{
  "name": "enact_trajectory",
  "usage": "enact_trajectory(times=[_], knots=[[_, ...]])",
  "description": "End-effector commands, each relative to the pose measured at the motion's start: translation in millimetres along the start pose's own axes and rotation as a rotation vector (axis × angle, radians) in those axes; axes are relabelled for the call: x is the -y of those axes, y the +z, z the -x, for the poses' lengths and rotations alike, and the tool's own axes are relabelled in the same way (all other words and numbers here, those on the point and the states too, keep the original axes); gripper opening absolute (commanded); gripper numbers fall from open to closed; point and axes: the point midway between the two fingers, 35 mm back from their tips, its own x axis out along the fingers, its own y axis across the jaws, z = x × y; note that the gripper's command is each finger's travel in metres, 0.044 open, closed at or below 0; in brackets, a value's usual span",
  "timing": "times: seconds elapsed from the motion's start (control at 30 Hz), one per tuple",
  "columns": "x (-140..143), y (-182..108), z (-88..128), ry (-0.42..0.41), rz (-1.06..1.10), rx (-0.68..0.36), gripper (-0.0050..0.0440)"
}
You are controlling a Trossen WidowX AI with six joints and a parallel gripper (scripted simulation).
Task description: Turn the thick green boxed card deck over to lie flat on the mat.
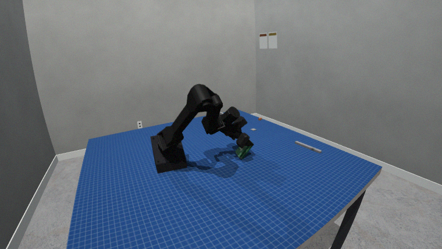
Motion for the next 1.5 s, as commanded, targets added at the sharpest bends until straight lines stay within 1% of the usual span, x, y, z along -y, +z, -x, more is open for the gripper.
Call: enact_trajectory(times=[0.0,0.13,0.23,0.37,0.4,0.5,0.67,0.8,0.87,0.9,0.93,1.13,1.17,1.27,1.37,1.47], knots=[[0,1,1,0.001,-0.002,0.038,0.0332],[1,0,4,-0.001,0.000,0.107,0.0332],[-1,-2,12,0.003,0.003,0.114,0.0332],[-1,-2,13,0.001,0.003,0.110,0.0332],[4,1,15,-0.011,-0.014,0.114,0.0332],[3,-1,21,-0.010,-0.016,0.105,0.0332],[3,-2,24,-0.011,-0.017,0.105,0.0332],[4,2,23,-0.014,-0.024,0.083,0.0332],[4,1,25,-0.014,-0.024,0.051,0.0332],[4,0,27,-0.015,-0.024,0.044,0.0332],[3,-7,32,-0.008,-0.014,0.033,0.0332],[3,-8,34,-0.008,-0.015,0.028,0.0332],[4,-2,32,-0.014,-0.025,0.029,0.0332],[4,-3,34,-0.013,-0.025,-0.016,0.0332],[2,-12,43,-0.008,-0.014,-0.036,0.0332],[2,-13,43,-0.008,-0.014,-0.036,0.0332]])
